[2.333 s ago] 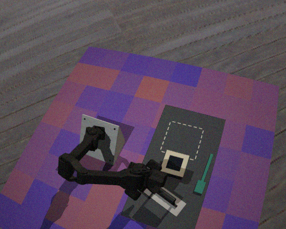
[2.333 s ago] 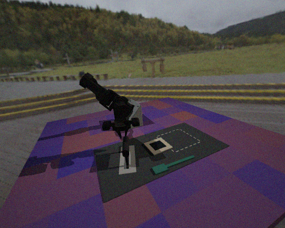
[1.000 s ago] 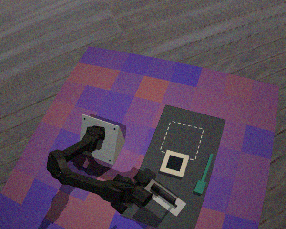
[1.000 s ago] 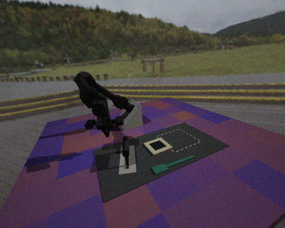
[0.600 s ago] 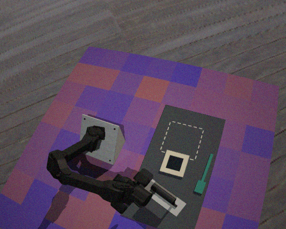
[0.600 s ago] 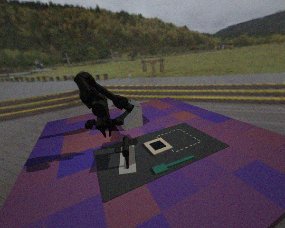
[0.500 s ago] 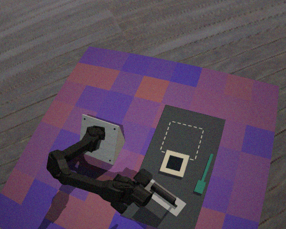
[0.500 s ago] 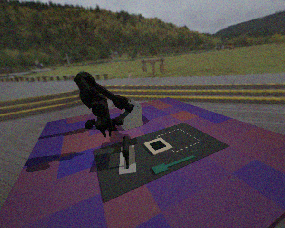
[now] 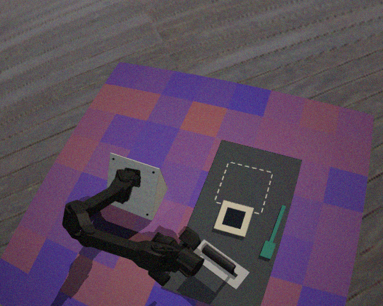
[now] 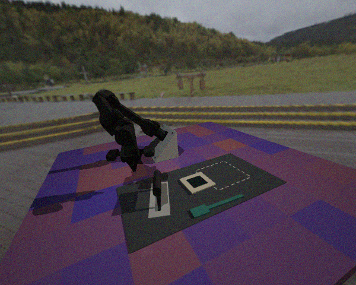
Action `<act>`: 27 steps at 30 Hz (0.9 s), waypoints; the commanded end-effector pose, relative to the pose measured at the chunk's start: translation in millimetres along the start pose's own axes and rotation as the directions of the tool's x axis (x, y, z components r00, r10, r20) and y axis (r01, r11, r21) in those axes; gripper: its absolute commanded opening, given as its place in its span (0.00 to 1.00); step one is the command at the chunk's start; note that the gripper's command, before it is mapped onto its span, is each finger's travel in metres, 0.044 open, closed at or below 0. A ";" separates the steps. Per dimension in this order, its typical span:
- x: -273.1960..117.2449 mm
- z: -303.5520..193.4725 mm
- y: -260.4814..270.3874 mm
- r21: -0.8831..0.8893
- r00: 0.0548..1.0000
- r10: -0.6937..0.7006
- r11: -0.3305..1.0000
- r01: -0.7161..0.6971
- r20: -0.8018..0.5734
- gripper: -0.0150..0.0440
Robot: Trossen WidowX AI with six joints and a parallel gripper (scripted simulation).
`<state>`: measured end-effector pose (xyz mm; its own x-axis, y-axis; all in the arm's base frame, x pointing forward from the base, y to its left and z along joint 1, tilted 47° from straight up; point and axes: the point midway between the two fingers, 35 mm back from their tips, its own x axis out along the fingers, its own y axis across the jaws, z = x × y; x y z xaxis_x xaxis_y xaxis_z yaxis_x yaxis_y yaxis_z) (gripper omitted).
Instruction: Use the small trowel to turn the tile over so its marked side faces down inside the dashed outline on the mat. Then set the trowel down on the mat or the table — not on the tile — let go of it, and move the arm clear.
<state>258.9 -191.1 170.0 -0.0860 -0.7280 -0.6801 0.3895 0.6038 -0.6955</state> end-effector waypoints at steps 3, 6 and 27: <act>0.0 0.0 0.0 0.000 1.000 0.000 1.000 0.000 0.000 0.25; 0.0 0.0 0.0 0.000 1.000 0.000 1.000 0.000 0.000 0.25; -27.3 87.2 93.9 0.005 1.000 0.011 1.000 -0.011 -0.004 0.71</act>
<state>359.3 -153.9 153.7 -0.0747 -0.7182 -0.6918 0.3984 0.6145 -0.6809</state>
